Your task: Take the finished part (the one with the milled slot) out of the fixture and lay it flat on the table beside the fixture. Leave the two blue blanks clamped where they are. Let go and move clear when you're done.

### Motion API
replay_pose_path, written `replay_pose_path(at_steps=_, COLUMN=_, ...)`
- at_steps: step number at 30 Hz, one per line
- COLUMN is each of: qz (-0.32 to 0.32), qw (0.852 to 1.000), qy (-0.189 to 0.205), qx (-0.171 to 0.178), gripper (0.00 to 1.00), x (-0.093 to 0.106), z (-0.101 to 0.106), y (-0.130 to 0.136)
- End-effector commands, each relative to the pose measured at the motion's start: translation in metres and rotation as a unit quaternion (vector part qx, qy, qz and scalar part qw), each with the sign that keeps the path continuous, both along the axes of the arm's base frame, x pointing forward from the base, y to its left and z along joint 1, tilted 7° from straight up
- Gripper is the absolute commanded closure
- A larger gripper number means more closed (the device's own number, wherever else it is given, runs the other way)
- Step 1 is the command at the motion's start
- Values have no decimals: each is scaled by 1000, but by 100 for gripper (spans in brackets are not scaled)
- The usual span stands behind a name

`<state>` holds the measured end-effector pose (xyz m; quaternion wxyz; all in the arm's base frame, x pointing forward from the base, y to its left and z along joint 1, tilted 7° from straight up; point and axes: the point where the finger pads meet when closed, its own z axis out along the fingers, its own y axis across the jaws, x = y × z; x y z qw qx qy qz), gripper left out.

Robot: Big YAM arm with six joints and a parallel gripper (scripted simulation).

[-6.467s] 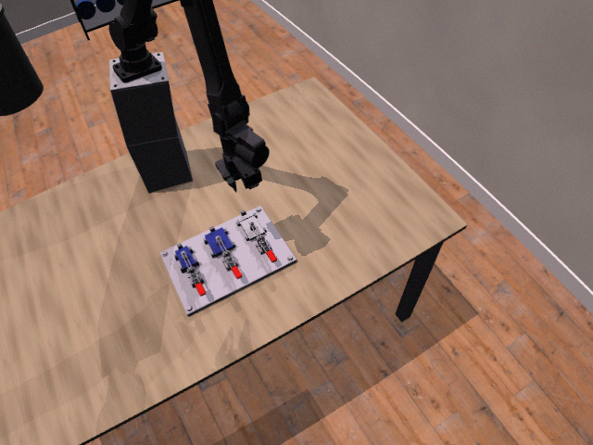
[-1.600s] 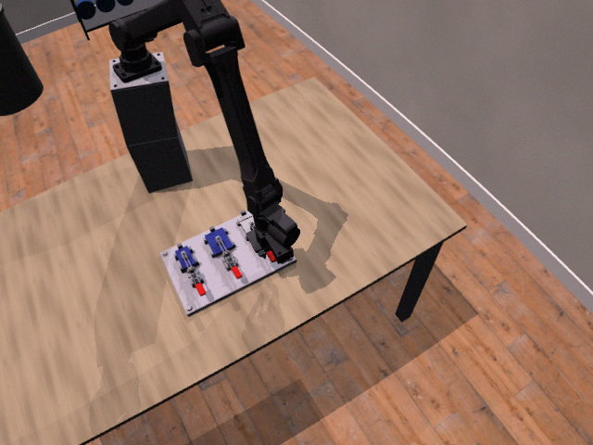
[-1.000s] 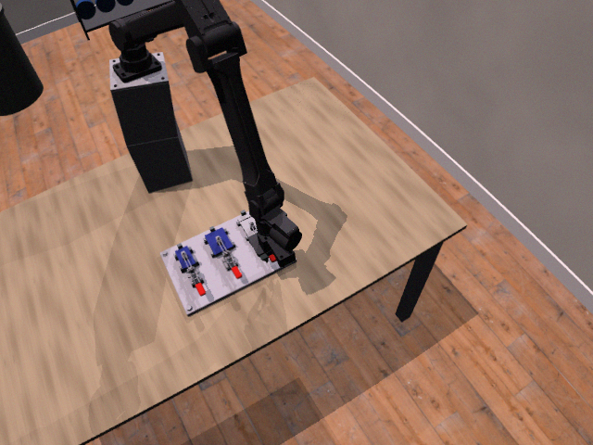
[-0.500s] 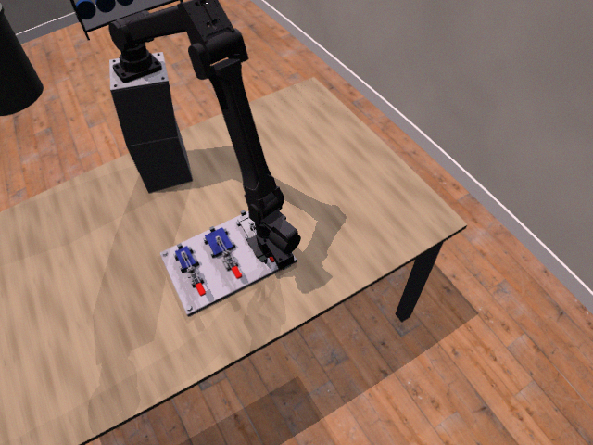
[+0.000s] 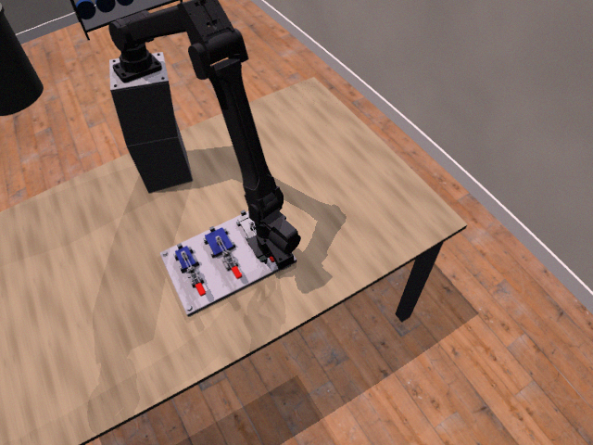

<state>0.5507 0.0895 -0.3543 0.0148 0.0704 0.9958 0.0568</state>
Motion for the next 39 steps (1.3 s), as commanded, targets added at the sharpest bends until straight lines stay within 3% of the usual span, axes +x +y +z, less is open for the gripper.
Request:
replay_pose_path(at_steps=1, qz=-2, qw=1000, qy=-14, qx=0, gripper=55, x=12, z=5, y=6)
replay_pose_path(at_steps=16, qz=-3, qw=1000, qy=-20, qx=1, gripper=55, x=18, z=14, y=5)
replay_pose_path(at_steps=17, qz=-3, qw=1000, qy=-21, qx=1, gripper=100, x=19, z=15, y=5)
replay_pose_path(at_steps=39, qz=-4, qw=1000, qy=-18, qx=1, gripper=100, x=18, z=20, y=4)
